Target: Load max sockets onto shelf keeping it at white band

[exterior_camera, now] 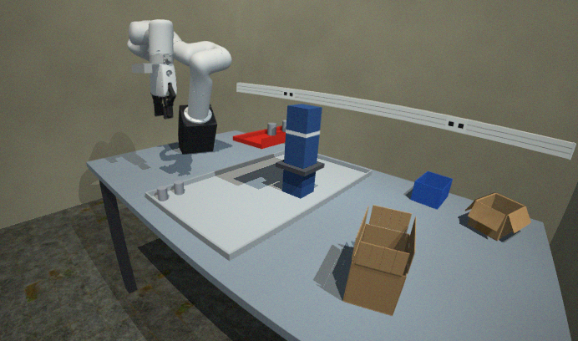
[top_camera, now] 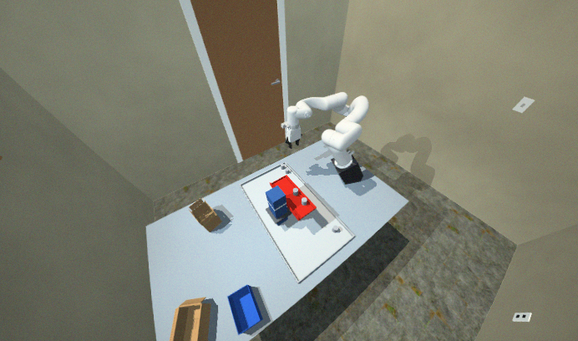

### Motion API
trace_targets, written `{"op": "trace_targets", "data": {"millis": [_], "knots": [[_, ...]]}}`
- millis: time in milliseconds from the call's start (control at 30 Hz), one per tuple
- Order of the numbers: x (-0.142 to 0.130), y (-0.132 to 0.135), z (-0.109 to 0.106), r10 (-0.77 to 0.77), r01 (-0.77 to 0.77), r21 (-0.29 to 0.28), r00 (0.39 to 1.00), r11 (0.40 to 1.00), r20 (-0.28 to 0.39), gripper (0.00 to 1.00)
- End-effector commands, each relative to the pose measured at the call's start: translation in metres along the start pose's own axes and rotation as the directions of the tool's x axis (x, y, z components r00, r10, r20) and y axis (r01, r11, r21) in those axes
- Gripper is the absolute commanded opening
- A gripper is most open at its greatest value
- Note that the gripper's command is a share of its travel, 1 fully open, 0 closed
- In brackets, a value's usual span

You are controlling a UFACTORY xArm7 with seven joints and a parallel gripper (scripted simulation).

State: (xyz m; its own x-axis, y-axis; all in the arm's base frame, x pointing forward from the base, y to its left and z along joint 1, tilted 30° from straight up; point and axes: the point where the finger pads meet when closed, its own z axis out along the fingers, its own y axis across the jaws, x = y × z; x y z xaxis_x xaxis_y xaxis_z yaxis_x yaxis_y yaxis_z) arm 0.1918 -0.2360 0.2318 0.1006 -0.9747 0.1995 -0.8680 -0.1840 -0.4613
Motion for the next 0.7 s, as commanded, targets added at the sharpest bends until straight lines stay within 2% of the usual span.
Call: {"op": "trace_targets", "data": {"millis": [0,233,533,567,667], "knots": [[0.001,-0.001,0.002,0.002,-0.002,0.001,1.0,1.0,-0.003,0.61],[0.001,-0.01,0.019,0.002,-0.002,0.001,1.0,1.0,-0.003,0.61],[0.002,-0.041,0.086,0.002,-0.002,0.001,1.0,1.0,-0.003,0.61],[0.002,-0.041,0.086,0.002,-0.002,0.001,1.0,1.0,-0.003,0.61],[0.002,-0.052,0.11,0.002,-0.002,0.001,1.0,1.0,-0.003,0.61]]}}
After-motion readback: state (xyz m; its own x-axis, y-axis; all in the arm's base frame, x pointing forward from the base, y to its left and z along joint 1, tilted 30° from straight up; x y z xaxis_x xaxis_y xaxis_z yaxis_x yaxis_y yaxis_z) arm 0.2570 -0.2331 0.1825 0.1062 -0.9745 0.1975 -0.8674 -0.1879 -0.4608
